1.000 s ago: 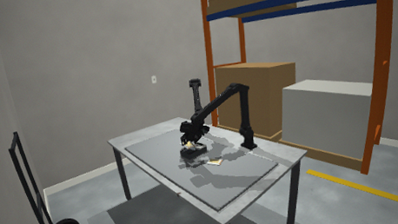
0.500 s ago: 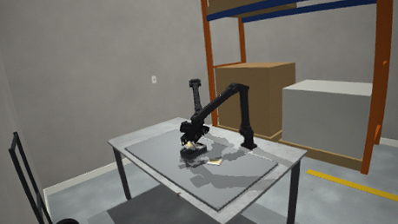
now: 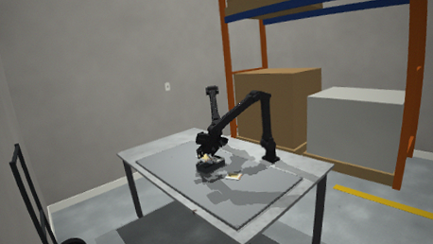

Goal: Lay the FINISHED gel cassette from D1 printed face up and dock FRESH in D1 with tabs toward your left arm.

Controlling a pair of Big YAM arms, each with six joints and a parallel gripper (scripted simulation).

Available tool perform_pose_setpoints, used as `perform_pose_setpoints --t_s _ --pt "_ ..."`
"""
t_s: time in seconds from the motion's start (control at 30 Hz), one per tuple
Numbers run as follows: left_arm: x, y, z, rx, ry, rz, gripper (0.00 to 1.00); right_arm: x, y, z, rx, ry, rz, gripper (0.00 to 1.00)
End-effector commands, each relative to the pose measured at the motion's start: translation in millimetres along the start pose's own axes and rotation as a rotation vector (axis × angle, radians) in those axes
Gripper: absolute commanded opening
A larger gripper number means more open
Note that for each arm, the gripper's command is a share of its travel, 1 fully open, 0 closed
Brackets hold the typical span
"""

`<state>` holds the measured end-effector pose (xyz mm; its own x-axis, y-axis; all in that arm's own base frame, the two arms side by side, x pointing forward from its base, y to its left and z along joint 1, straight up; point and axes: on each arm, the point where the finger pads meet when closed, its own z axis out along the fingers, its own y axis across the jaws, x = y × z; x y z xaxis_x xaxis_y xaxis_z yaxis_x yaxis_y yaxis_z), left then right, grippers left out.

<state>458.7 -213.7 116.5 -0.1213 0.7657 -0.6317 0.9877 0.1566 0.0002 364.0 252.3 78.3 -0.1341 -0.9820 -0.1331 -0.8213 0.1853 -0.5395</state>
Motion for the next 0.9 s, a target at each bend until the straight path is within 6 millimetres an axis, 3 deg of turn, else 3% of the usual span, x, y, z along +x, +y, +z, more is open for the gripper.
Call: perform_pose_setpoints --t_s 0.0,0.87 --pt "-2.0 1.5 -1.1 -0.012 -0.008 0.012 0.00 -6.7 -3.6 4.1 -0.021 0.015 -0.008 0.00" --pt "-2.0 1.5 -1.1 -0.012 -0.008 0.012 0.00 -8.7 -5.5 -4.7 -0.014 0.008 -0.005 0.00"
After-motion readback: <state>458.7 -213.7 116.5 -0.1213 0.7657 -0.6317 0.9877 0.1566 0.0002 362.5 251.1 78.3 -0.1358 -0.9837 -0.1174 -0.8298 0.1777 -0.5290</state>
